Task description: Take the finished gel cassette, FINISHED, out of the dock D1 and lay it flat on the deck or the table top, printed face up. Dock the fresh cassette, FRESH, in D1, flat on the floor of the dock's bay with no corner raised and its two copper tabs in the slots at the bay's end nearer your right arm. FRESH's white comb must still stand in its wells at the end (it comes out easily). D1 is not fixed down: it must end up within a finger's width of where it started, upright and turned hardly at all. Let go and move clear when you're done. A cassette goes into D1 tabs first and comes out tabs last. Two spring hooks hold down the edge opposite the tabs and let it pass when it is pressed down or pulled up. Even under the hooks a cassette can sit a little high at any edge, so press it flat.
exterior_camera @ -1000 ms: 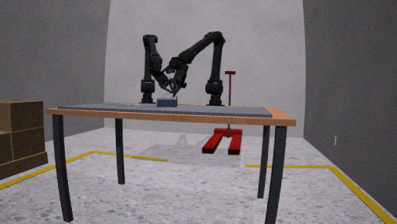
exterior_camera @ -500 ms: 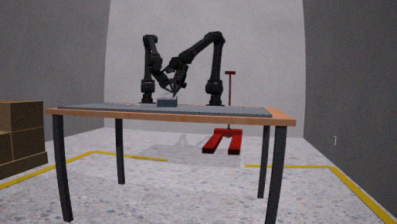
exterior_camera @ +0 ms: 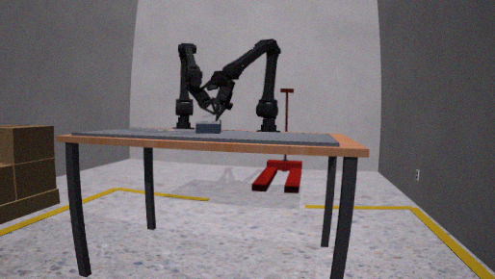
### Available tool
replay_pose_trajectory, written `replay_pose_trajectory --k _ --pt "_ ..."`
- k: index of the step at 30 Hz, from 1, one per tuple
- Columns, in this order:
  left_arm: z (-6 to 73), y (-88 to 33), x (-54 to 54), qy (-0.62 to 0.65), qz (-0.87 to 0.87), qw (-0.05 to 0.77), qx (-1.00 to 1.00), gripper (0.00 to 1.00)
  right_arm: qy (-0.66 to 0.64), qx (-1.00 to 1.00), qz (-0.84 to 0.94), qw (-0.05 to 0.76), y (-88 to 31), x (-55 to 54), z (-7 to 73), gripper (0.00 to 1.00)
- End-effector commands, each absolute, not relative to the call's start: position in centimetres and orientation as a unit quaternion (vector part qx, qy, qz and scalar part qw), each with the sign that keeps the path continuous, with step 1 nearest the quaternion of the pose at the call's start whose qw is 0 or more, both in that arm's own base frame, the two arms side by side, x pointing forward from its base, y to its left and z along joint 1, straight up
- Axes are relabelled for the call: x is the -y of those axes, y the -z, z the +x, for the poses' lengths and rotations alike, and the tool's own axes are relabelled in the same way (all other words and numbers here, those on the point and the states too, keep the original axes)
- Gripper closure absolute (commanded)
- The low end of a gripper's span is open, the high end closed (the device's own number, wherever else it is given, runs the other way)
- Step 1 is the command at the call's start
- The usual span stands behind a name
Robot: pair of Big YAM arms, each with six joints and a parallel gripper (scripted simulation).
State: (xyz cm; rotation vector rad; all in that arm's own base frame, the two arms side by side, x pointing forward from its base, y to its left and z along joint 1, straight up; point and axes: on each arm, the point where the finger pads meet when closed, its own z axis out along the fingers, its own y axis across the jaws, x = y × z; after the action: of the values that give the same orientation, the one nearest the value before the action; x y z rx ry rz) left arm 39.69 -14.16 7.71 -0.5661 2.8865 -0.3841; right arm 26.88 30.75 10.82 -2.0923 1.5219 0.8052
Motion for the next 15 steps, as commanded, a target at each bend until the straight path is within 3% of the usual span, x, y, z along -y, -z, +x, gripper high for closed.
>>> replay_pose_trajectory --k 1,15 --pt "36.68 -2.08 12.94 0.090 -0.198 0.029 -0.976 1.00 -0.278 -0.539 -0.757 0.241 -13.15 -31.39 28.84 1.00" --pt "36.68 -2.08 12.94 0.090 -0.198 0.029 -0.976 1.00 -0.278 -0.540 -0.757 0.241 -13.56 -31.37 28.86 1.00"
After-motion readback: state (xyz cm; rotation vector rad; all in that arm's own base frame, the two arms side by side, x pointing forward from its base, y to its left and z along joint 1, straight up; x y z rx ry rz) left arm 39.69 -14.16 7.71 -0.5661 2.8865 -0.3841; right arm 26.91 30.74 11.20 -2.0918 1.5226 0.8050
